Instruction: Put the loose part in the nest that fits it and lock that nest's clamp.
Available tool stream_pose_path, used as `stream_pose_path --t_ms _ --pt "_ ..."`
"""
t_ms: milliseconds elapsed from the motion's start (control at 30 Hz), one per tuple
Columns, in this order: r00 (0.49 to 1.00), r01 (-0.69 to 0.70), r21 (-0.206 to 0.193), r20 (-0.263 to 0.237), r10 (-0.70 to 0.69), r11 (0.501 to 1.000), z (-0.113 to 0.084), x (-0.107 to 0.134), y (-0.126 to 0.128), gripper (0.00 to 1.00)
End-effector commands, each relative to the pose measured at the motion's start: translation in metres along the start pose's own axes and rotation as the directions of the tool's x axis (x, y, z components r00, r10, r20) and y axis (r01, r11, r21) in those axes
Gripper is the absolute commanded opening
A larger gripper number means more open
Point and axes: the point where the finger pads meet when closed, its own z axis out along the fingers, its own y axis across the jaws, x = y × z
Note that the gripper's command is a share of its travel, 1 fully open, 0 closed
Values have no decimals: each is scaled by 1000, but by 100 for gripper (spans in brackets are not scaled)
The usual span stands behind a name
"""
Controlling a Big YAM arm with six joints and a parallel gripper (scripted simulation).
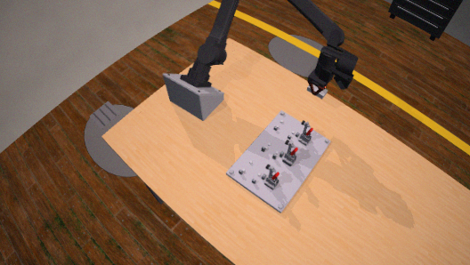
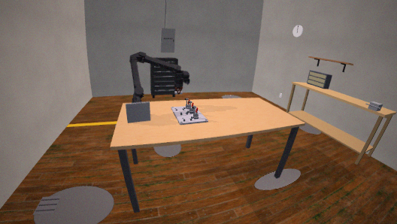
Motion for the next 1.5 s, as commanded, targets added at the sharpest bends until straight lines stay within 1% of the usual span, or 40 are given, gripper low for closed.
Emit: stream_pose_path --t_ms 0,200,233,333,533,567,700,800,933,1100,1233,1333,1467 --pt "998 49 -8 51 -48 999 -22 -16 15 0" --pt "996 65 -10 60 -64 998 -19 -16 22 0" --pt "997 62 -10 55 -61 998 -16 -14 21 0" --pt "999 27 -7 26 -27 1000 -4 -1 10 0" --pt "999 28 -7 25 -28 1000 -2 3 10 0" --pt "999 19 -6 26 -19 1000 -2 2 7 0" --pt "999 32 -6 22 -31 999 3 7 12 0" --pt "999 22 -7 31 -22 1000 1 7 8 0" --pt "999 33 -6 21 -33 999 9 12 12 0" --pt "999 19 -6 33 -19 1000 6 12 6 0" --pt "999 33 -5 21 -33 999 14 17 12 0" --pt "999 19 -6 33 -19 1000 11 16 6 0" --pt "999 28 -5 24 -28 1000 16 20 10 0"
